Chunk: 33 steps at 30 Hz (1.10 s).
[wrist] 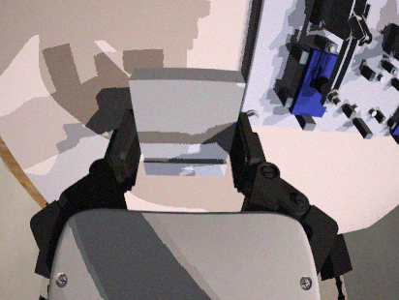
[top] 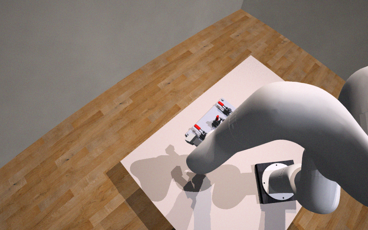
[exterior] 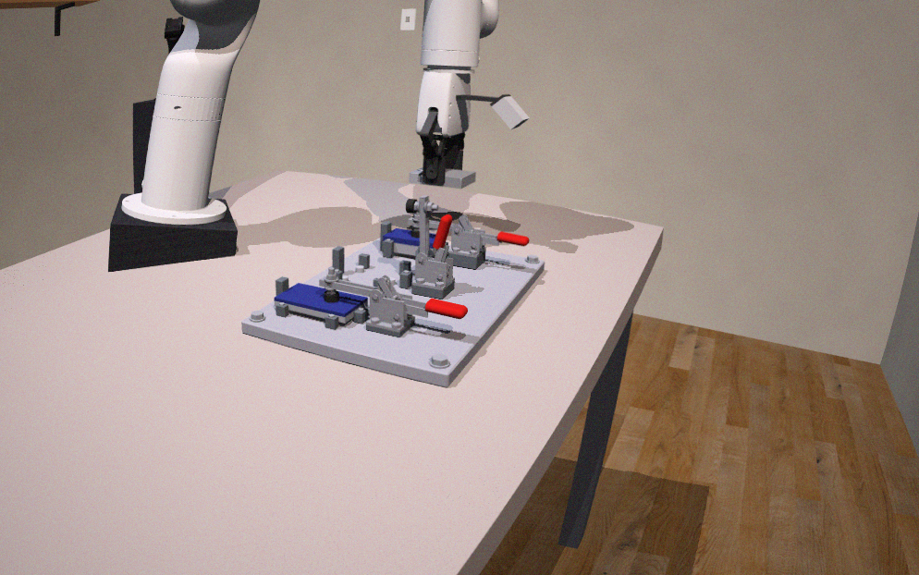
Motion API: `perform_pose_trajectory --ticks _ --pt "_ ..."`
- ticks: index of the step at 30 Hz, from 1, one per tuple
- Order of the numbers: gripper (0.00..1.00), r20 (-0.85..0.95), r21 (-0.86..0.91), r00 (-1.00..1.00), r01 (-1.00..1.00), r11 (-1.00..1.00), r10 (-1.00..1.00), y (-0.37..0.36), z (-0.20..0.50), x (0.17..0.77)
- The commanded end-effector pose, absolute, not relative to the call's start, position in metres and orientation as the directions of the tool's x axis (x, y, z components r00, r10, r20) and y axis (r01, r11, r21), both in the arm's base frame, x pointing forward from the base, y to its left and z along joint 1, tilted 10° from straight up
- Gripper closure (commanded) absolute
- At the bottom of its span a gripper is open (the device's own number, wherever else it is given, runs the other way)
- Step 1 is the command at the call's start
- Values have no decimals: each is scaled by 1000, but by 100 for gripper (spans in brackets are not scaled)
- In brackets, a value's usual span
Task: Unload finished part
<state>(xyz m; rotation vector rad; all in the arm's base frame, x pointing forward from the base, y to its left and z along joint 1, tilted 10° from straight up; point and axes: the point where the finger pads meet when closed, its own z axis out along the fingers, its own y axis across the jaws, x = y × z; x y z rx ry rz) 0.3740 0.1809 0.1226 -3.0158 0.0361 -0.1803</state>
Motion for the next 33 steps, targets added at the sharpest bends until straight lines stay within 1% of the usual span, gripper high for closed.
perform_pose_trajectory --ticks 1,33 --pt "100 119 -123 992 -16 -992 -31 182 120 375" --pt "100 119 -123 992 -16 -992 -31 186 83 380"
